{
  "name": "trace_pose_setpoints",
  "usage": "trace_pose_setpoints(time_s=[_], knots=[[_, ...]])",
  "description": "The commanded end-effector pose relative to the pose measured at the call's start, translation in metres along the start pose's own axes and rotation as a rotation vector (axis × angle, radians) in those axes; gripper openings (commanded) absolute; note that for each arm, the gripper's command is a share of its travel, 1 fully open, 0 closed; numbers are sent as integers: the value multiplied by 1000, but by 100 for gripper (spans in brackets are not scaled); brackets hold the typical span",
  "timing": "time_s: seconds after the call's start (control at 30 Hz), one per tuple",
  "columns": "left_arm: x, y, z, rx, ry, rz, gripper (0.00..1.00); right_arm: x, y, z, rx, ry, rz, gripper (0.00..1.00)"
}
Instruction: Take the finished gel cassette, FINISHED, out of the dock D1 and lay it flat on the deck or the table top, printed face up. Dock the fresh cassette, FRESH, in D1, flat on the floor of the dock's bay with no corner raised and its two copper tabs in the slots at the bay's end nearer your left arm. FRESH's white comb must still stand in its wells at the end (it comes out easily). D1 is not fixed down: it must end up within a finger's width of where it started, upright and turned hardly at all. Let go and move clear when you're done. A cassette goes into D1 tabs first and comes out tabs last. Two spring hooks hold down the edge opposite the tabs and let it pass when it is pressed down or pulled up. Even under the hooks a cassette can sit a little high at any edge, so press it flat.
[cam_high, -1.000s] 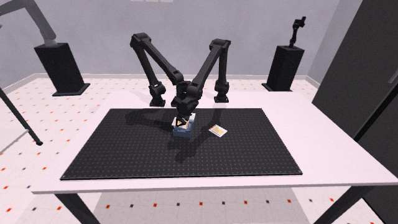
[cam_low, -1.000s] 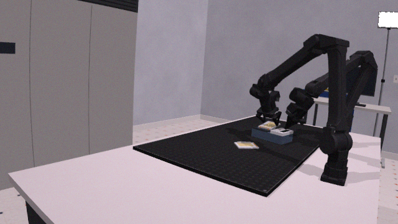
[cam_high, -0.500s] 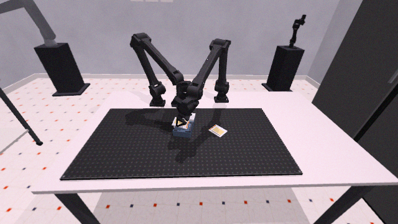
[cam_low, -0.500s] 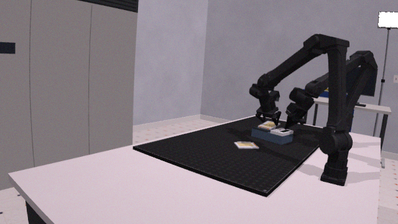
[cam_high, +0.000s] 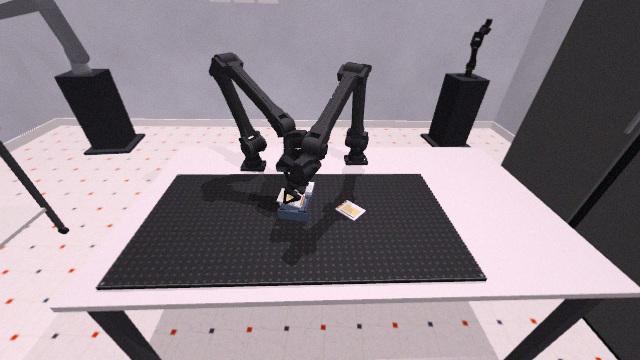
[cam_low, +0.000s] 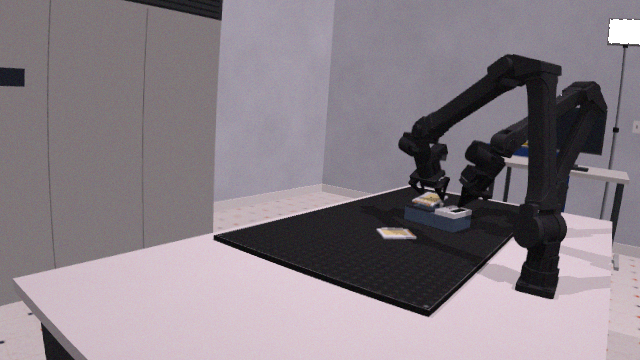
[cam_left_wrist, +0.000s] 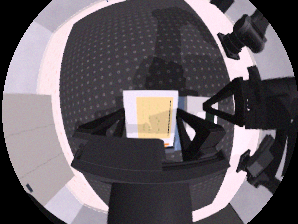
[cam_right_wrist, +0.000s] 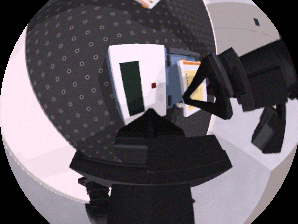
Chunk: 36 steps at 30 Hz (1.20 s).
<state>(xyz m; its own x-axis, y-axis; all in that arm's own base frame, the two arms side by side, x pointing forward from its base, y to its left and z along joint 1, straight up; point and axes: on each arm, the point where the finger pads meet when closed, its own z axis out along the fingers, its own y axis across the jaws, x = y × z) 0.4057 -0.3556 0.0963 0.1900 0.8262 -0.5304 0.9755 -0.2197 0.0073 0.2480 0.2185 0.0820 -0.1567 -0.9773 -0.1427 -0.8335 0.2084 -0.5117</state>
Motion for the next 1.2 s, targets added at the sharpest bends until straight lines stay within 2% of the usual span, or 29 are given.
trace_pose_setpoints(time_s=[0.0,1.17], knots=[[-25,24,-29,-62,-29,42,0,49,51,39,-110,131,-71,0],[-27,23,-37,-64,-28,43,0,49,51,39,-110,131,-71,0]])
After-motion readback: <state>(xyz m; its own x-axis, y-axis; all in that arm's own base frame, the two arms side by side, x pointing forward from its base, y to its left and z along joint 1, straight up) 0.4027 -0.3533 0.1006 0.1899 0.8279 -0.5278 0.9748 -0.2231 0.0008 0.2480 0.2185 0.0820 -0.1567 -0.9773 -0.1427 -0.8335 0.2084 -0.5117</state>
